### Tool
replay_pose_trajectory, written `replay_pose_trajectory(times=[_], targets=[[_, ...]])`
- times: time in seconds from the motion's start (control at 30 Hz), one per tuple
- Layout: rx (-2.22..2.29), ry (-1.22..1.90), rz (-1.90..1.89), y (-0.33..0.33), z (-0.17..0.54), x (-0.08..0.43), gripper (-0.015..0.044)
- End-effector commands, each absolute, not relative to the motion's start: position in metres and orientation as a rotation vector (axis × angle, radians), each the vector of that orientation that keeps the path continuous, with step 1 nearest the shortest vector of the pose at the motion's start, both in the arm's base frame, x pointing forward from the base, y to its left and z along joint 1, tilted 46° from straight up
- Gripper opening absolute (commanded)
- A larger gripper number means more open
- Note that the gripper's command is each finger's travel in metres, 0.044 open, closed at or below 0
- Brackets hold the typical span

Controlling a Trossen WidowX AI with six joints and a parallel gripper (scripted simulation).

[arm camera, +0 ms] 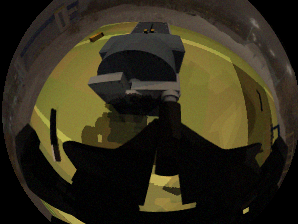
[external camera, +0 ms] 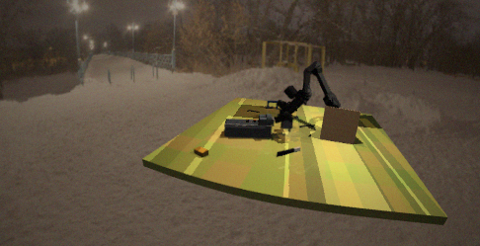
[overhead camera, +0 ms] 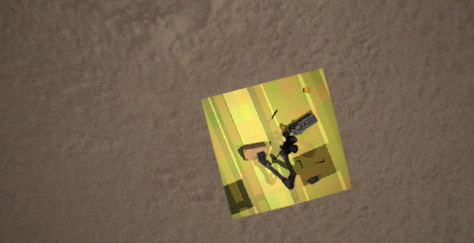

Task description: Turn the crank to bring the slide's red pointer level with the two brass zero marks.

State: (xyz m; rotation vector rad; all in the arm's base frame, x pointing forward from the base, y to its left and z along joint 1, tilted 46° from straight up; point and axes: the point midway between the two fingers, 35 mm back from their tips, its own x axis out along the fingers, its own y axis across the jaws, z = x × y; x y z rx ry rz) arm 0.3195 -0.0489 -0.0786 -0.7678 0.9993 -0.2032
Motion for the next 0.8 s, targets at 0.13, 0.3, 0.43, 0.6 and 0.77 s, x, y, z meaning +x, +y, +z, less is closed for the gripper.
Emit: replay_pose_trajectory(times=[0.13,0.3,0.43,0.6,0.77], targets=[[-0.769,0.990,-0.208,-0.037,-0.071,0.321,0.0000],[-0.768,0.990,-0.208,-0.030,-0.070,0.322,0.0000],[-0.768,0.990,-0.208,-0.025,-0.070,0.322,0.0000],[-0.768,0.990,-0.207,-0.020,-0.071,0.321,0.0000],[-0.767,0.990,-0.207,-0.014,-0.073,0.321,0.0000]])
